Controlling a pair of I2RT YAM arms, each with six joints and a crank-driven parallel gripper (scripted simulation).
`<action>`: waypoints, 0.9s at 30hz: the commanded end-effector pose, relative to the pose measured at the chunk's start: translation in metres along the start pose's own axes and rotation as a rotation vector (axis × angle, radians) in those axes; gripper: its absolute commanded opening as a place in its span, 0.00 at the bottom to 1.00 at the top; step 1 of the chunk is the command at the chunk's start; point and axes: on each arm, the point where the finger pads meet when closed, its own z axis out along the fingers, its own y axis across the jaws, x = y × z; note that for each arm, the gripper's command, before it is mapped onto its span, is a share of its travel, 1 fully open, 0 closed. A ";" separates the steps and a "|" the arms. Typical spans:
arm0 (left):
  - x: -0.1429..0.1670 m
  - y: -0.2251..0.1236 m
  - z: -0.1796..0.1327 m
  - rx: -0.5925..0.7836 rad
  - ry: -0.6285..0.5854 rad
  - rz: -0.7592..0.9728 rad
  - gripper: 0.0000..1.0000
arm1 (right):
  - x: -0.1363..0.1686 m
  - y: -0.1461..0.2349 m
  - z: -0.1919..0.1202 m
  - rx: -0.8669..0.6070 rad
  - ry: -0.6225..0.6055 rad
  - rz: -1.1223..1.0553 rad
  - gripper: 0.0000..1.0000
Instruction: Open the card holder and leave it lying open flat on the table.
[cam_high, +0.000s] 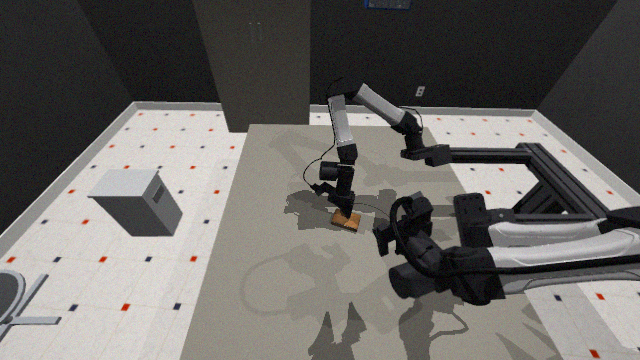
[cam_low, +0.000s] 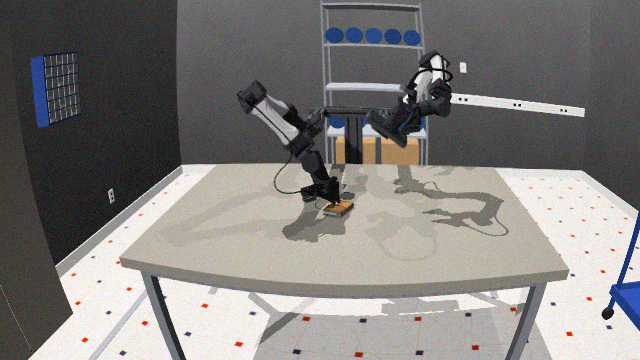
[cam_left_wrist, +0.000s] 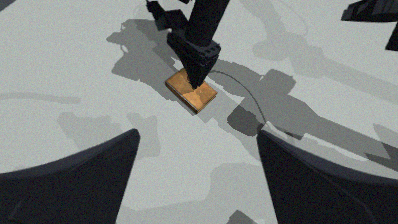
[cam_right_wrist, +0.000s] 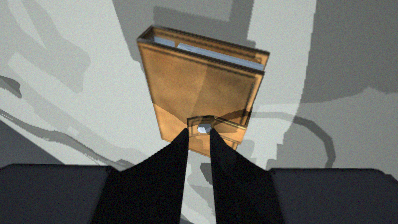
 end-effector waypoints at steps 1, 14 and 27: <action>-0.004 0.005 -0.002 -0.014 -0.008 0.015 1.00 | -0.011 -0.010 0.013 -0.021 -0.043 0.016 0.10; -0.004 0.005 -0.002 -0.014 -0.008 0.015 1.00 | -0.006 -0.008 -0.025 -0.005 -0.041 0.008 0.39; -0.004 0.005 -0.002 -0.014 -0.008 0.015 1.00 | -0.002 -0.010 -0.014 0.012 -0.048 0.010 0.39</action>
